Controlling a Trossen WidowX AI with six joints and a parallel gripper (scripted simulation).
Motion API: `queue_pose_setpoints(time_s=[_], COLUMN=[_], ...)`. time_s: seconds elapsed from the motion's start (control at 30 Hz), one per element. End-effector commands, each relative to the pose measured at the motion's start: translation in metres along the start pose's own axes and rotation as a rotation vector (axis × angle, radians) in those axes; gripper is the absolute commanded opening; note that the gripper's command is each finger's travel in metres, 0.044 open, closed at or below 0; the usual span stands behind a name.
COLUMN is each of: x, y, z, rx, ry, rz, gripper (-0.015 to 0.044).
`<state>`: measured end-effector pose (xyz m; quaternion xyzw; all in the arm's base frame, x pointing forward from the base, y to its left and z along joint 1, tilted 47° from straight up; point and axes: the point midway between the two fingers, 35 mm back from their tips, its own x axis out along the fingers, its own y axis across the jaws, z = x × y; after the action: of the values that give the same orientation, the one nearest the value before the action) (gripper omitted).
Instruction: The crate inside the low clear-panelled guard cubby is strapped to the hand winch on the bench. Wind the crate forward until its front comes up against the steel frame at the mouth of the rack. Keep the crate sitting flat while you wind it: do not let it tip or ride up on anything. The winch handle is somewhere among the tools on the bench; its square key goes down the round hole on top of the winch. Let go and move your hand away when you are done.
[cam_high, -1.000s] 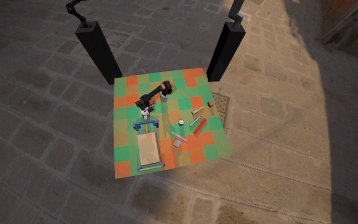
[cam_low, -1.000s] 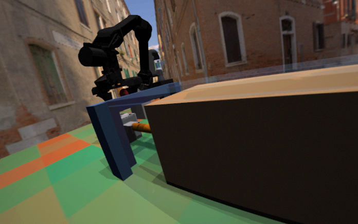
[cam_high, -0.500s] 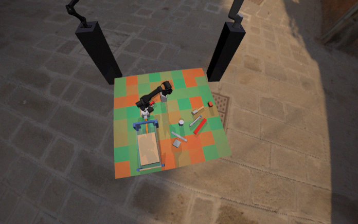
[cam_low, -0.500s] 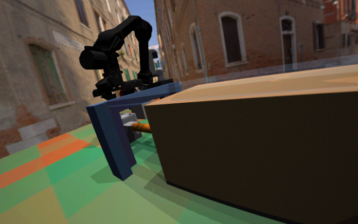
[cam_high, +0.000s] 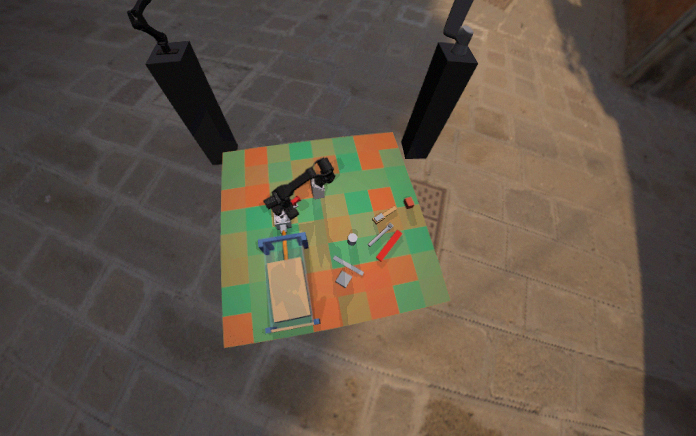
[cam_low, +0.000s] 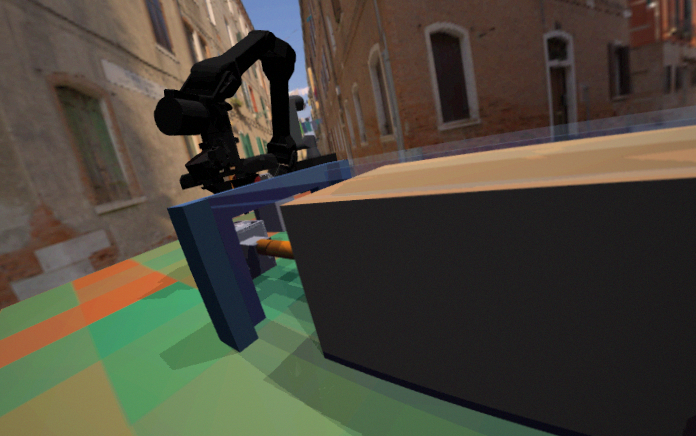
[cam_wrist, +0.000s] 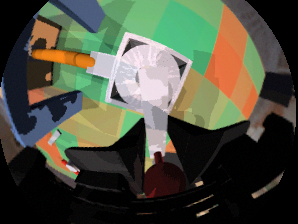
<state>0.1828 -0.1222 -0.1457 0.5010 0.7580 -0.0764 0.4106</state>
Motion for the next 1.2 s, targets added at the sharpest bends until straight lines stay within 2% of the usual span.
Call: queue_pose_setpoints(time_s=[0.0, 0.3, 0.53, 1.17], x=[-0.0003, -0.0008, -0.0009, 0.0019], y=[-0.0001, 0.0004, 0.0035, 0.0027], z=[0.0001, 0.0011, 0.0064, 0.0062], rx=[0.000, 0.000, 0.000, -0.001], ry=[0.000, 0.016, 0.096, 0.093], rz=[-0.001, -0.006, -0.031, -0.025], gripper=[0.0000, 0.0000, 0.0000, 0.0000])
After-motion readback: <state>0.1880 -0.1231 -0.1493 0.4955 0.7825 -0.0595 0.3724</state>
